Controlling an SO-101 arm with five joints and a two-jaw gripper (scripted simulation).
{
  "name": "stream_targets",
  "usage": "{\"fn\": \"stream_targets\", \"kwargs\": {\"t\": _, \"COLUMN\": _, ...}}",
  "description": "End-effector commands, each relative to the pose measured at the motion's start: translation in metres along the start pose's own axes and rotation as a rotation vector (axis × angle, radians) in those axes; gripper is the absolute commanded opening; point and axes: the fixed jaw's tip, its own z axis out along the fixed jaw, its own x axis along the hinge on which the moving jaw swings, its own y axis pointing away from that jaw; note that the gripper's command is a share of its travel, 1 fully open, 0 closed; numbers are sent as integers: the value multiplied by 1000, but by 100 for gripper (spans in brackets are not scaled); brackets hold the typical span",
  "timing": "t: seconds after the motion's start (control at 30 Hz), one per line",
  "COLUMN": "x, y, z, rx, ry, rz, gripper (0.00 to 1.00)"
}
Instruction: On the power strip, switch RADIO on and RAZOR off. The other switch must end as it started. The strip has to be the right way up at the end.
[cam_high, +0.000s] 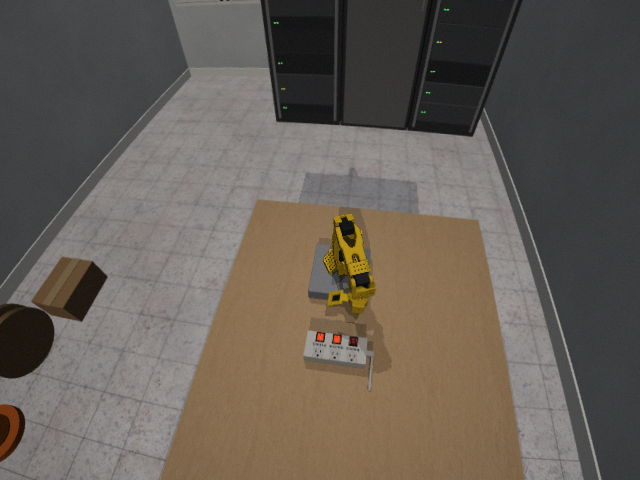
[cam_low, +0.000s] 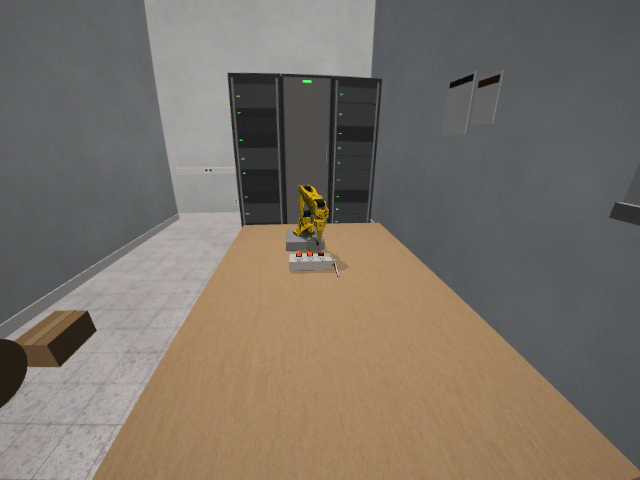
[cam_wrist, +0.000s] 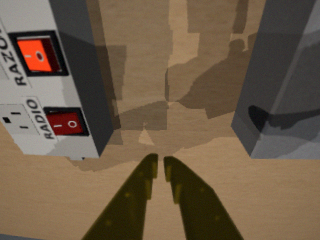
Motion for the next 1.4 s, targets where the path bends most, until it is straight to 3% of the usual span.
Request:
{"fn": "stream_targets", "kwargs": {"t": 0.0, "x": 0, "y": -4, "z": 0, "rx": 8, "ry": -2, "rz": -25, "gripper": 0}}
{"fn": "stream_targets", "kwargs": {"t": 1.37, "x": 1, "y": -7, "z": 1, "rx": 9, "ry": -2, "rz": -52, "gripper": 0}}
